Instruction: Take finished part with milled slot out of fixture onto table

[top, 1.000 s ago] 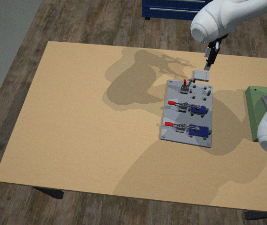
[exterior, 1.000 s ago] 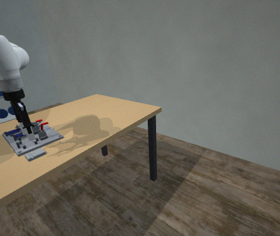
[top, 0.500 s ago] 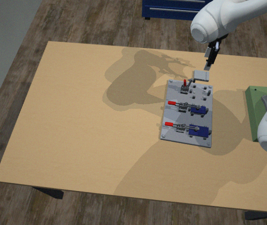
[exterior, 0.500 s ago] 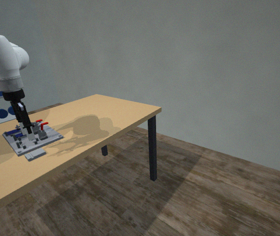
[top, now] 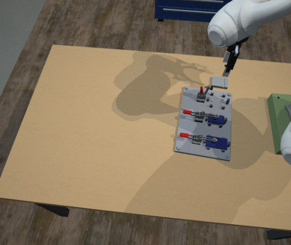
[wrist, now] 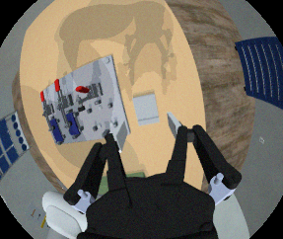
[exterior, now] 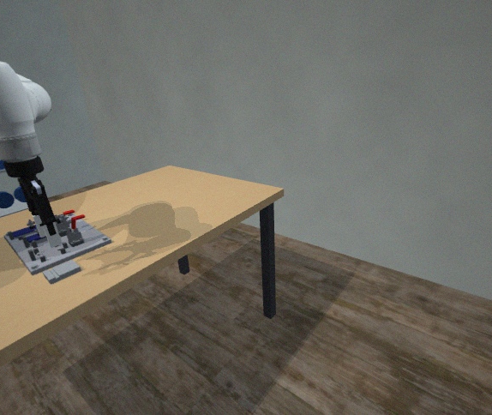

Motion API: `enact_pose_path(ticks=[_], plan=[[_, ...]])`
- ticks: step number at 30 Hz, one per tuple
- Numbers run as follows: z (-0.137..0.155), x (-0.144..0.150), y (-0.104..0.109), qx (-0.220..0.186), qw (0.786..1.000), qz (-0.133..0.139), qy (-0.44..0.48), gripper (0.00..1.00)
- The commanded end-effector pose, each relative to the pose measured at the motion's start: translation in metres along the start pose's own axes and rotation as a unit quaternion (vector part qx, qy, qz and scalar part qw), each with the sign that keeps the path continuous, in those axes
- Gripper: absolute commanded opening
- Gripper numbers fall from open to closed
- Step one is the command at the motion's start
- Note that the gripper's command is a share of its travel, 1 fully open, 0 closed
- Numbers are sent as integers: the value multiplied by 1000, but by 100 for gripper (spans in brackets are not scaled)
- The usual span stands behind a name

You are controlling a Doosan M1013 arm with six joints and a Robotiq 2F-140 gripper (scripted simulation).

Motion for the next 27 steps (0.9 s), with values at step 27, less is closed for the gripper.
enact_pose_path(ticks=[27], plan=[[-1, -2, 62, 1, 1000, -2, 4, 54]])
Point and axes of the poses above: the point where the finger pads meet when closed, its own y axis back along the fingers, its own x axis across the jaws, z = x × y, the point moved 3 cm from there along y, back along the fingers, and after that the axes turned 12 degrees about y, right-handed, at the moved point
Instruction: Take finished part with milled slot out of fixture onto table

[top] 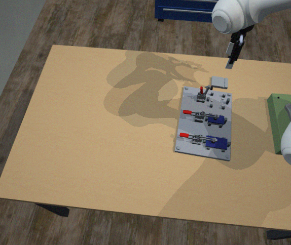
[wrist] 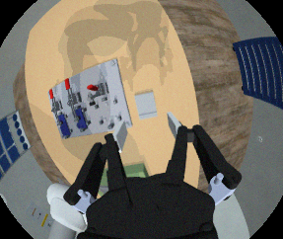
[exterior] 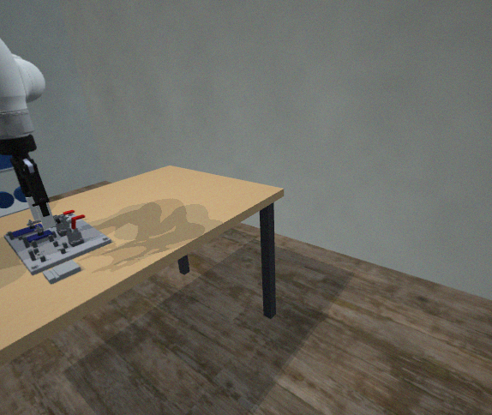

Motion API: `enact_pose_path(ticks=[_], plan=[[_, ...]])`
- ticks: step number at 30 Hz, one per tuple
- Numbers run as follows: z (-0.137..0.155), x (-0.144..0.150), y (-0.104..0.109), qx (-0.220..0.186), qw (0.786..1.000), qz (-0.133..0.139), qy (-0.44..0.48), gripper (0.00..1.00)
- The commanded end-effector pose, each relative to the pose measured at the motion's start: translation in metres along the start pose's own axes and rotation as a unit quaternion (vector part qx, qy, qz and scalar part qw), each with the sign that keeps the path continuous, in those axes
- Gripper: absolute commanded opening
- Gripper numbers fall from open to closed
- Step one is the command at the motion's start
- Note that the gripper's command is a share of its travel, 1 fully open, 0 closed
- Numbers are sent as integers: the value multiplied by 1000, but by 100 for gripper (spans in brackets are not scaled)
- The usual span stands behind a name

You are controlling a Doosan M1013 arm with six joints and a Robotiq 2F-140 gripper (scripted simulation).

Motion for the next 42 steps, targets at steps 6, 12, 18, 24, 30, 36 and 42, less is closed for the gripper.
enact_pose_path(ticks=[6, 12, 18, 24, 30, 36, 42], plan=[[-1, -2, 20, 1, 1000, -2, 3, 54], [-1, -2, 26, 1, 1000, -2, 3, 54], [-1, -2, 26, 1, 1000, -2, 3, 54], [-1, -2, 27, 1, 1000, -2, 3, 54], [-1, -2, 27, 1, 1000, -2, 3, 54], [-1, -2, 27, 1, 1000, -2, 3, 54], [-1, -2, 27, 1, 1000, -2, 3, 54]])
Point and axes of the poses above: the point where the finger pads meet when closed, its own y axis back along the fingers, its own x axis across the jaws, z = x × y, the point moved 3 cm from there along y, back along the fingers, and after that the axes turned 12 degrees about y, right-handed, at the moved point
